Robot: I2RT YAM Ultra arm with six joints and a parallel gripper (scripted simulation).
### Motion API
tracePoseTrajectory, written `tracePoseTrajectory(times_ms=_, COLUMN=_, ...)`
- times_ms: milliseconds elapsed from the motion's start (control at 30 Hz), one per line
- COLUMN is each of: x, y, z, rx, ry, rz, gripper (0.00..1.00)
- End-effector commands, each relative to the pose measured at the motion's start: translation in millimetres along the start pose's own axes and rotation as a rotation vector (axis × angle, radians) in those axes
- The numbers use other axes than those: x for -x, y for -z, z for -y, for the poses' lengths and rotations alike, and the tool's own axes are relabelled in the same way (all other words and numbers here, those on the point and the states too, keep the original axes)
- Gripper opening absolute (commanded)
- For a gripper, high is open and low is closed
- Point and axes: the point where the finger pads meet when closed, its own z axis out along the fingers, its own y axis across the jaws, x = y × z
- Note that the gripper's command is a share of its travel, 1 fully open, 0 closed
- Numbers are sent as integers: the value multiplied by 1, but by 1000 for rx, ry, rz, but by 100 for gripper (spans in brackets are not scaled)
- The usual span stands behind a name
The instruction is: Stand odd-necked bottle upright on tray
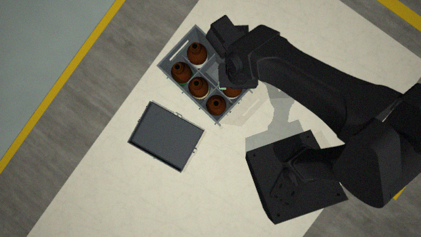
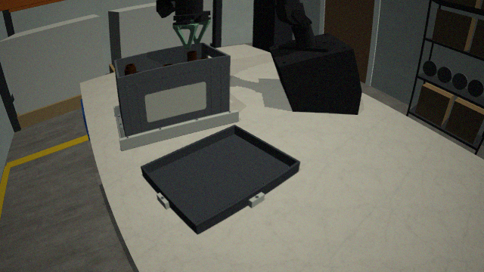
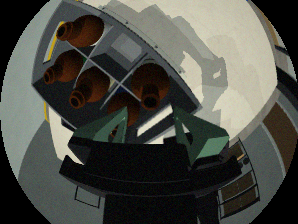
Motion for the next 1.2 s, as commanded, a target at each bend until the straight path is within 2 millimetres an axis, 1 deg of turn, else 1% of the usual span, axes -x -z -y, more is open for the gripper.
tracePoseTrajectory(times_ms=0, x=7, y=5, z=-2, rx=18, ry=-3, rz=31, gripper=61)
tracePoseTrajectory(times_ms=167, x=8, y=5, z=-2, rx=18, ry=-4, rz=32, gripper=61)
tracePoseTrajectory(times_ms=367, x=14, y=7, z=-5, rx=23, ry=-7, rz=41, gripper=61)
tracePoseTrajectory(times_ms=433, x=14, y=10, z=-6, rx=30, ry=-4, rz=47, gripper=61)
tracePoseTrajectory(times_ms=1167, x=14, y=10, z=-6, rx=29, ry=-5, rz=47, gripper=61)
